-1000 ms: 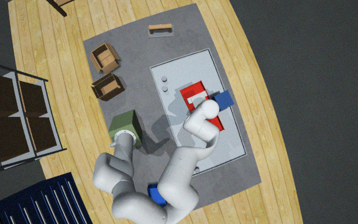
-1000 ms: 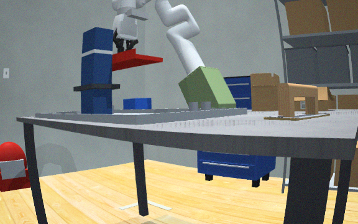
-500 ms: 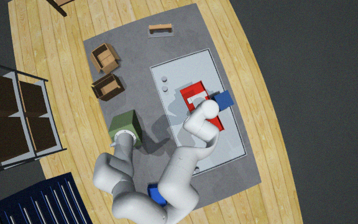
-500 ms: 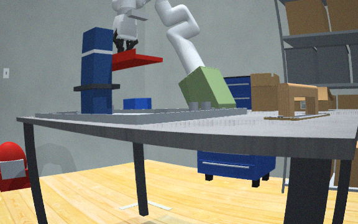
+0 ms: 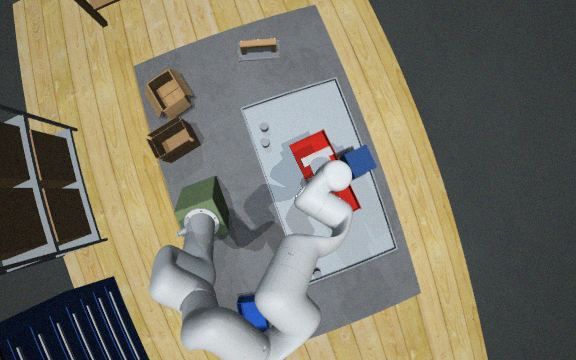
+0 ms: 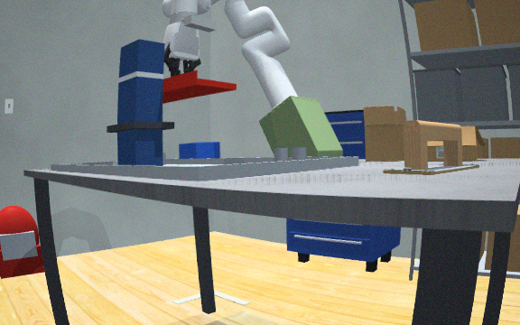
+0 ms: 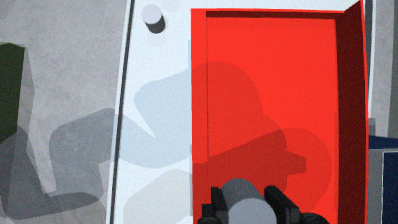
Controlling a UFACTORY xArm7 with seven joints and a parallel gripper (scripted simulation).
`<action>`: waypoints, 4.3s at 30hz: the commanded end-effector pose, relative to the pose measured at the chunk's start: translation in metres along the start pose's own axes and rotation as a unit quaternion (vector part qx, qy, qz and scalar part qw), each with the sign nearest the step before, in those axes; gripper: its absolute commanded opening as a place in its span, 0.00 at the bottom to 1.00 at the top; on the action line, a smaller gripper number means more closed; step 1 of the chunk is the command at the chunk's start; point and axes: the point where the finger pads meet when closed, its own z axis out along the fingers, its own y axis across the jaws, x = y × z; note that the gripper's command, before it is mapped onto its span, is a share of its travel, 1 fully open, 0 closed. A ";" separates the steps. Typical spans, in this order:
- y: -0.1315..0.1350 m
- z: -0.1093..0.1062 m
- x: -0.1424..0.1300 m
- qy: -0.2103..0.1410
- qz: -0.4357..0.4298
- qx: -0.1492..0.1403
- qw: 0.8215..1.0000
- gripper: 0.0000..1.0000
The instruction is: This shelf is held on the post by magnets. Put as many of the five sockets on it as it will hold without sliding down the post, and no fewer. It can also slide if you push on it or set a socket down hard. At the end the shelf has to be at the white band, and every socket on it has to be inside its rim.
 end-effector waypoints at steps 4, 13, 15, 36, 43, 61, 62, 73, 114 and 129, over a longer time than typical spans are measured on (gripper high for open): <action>0.001 -0.001 0.001 0.001 0.000 -0.002 1.000 0.00; 0.001 0.002 0.001 0.001 0.000 -0.002 1.000 0.00; 0.001 0.002 0.001 0.001 0.000 -0.002 1.000 0.00; 0.001 0.006 0.001 0.001 0.000 -0.002 1.000 0.00; 0.001 0.006 0.001 0.001 0.000 -0.002 1.000 0.00; 0.001 0.007 0.001 0.001 0.000 -0.002 1.000 0.52; 0.001 0.007 0.001 0.001 0.000 -0.002 1.000 0.52; 0.001 0.007 0.001 0.001 0.000 -0.002 1.000 0.52; 0.001 0.003 0.001 0.001 0.000 -0.002 1.000 0.52; 0.001 -0.025 0.001 0.001 0.000 -0.002 1.000 0.52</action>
